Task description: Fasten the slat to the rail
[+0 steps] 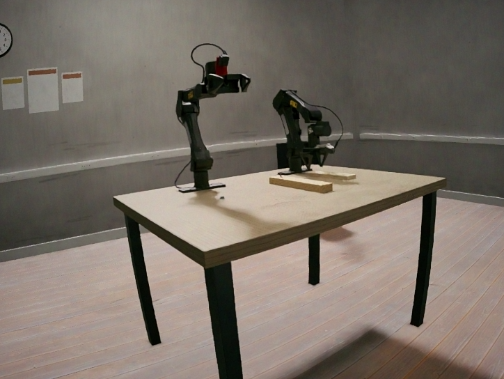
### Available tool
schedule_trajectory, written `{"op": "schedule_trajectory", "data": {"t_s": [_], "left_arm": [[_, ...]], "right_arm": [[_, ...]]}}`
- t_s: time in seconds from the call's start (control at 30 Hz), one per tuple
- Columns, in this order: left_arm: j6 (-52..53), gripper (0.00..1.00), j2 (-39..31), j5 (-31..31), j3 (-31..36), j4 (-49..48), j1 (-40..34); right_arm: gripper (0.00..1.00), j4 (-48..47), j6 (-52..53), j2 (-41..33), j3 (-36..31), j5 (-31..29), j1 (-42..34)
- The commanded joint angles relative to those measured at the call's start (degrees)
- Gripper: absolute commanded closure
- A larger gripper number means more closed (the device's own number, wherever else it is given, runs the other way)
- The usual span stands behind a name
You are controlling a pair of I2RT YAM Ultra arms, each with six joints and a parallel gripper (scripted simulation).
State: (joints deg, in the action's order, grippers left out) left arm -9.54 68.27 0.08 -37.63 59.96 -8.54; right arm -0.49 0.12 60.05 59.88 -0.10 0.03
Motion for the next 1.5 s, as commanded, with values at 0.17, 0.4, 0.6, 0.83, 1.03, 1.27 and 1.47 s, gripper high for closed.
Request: {"op": "schedule_trajectory", "data": {"t_s": [0.17,0.4,0.6,0.83,1.03,1.27,1.47], "left_arm": [[-0.3,0.0,1.2,-0.3,2.5,-4.3,-0.7],[-0.3,0.0,1.9,-0.3,4.0,-6.5,-0.7],[-0.3,0.0,2.5,-0.3,5.3,-8.4,-0.7],[-0.3,0.0,2.9,-0.3,6.4,-10.1,-0.7],[-0.3,0.0,2.7,-0.3,6.4,-10.2,-0.7],[0.0,0.18,2.7,0.0,5.6,-9.2,0.0],[0.0,0.27,2.7,0.0,5.6,-9.2,0.0]], "right_arm": [[0.0,0.2,-0.1,-0.2,0.4,0.1,0.0],[0.0,0.2,-0.1,-0.2,0.4,0.1,0.0],[0.0,0.2,-0.1,-0.2,0.4,0.1,0.0],[0.0,0.2,-0.1,-0.2,0.4,0.1,0.0],[0.0,0.2,-0.1,-0.2,0.4,0.1,0.0],[0.0,0.2,-0.1,-0.2,0.4,0.1,0.0],[0.0,0.2,-0.1,-0.2,0.4,0.1,0.0]]}}
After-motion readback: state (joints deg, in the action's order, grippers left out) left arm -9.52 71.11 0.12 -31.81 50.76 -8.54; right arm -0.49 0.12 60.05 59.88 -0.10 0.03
